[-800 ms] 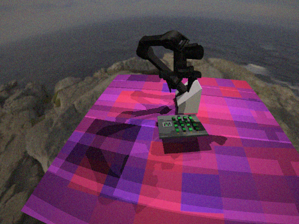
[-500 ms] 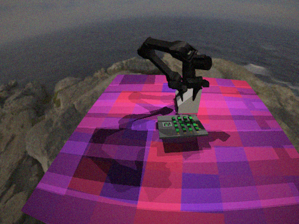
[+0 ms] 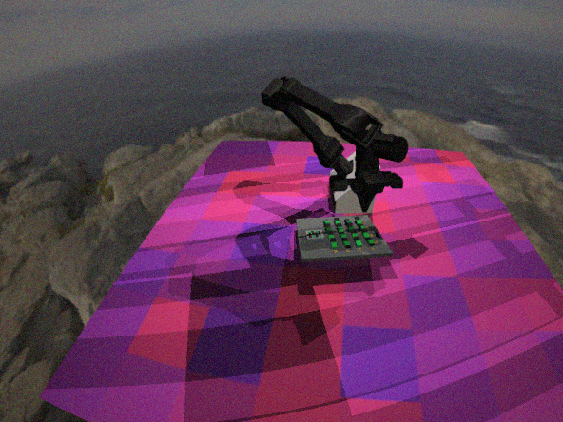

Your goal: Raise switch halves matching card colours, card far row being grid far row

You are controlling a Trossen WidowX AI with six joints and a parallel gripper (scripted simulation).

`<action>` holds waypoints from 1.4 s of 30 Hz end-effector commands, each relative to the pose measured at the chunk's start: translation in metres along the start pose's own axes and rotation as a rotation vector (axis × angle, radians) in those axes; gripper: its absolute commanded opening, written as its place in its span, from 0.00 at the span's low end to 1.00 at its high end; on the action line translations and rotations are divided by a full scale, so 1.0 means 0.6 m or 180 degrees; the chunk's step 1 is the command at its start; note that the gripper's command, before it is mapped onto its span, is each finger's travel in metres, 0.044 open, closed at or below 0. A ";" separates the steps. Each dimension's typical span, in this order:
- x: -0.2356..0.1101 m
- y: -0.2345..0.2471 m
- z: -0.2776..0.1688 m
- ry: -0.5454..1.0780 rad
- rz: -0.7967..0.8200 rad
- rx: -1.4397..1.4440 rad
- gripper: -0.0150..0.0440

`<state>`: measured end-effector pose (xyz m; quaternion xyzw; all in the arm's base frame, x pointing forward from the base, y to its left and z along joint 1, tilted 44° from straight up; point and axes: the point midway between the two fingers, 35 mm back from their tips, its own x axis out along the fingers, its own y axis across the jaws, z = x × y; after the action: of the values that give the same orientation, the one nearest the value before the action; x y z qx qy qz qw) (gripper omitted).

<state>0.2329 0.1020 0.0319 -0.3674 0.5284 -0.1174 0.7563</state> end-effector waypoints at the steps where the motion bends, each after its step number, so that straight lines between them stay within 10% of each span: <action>1: 0.033 -0.001 -0.005 0.0062 -0.0028 -0.0030 0.25; 42: 0.073 -0.002 -0.005 0.0060 -0.0032 -0.0029 0.25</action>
<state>0.2485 0.0752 0.0008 -0.3697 0.5353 -0.1227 0.7495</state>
